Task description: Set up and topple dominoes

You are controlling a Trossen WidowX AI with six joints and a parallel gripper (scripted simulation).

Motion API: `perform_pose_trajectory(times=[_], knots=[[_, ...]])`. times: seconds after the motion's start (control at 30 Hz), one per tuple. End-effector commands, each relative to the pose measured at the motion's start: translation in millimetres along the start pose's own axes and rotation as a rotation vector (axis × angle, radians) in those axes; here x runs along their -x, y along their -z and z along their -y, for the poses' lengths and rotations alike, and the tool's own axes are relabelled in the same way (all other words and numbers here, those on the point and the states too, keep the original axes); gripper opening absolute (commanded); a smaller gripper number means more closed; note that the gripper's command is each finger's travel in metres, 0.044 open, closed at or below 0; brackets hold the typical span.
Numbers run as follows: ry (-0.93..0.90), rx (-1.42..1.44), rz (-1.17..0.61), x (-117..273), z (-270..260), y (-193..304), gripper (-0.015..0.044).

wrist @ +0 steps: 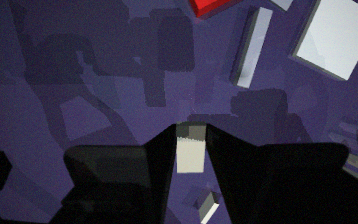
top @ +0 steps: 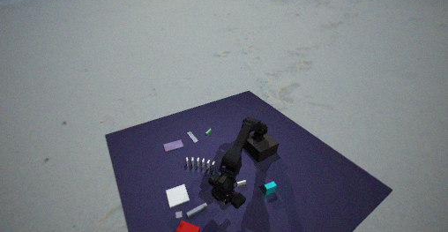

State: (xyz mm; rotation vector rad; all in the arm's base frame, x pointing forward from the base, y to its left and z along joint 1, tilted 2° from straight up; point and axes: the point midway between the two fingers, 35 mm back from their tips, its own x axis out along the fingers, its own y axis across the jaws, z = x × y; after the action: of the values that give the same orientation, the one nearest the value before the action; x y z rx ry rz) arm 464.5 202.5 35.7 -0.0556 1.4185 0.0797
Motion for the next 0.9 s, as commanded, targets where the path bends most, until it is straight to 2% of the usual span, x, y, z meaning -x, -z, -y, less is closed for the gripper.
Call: perform_pose_trajectory(times=[0.0, 0.87], knots=[[0.002, 0.017, 0.050, -6, -3, -6, 0.0107], [0.017, 0.087, 0.426, -54, -20, -34, 0.0107]])
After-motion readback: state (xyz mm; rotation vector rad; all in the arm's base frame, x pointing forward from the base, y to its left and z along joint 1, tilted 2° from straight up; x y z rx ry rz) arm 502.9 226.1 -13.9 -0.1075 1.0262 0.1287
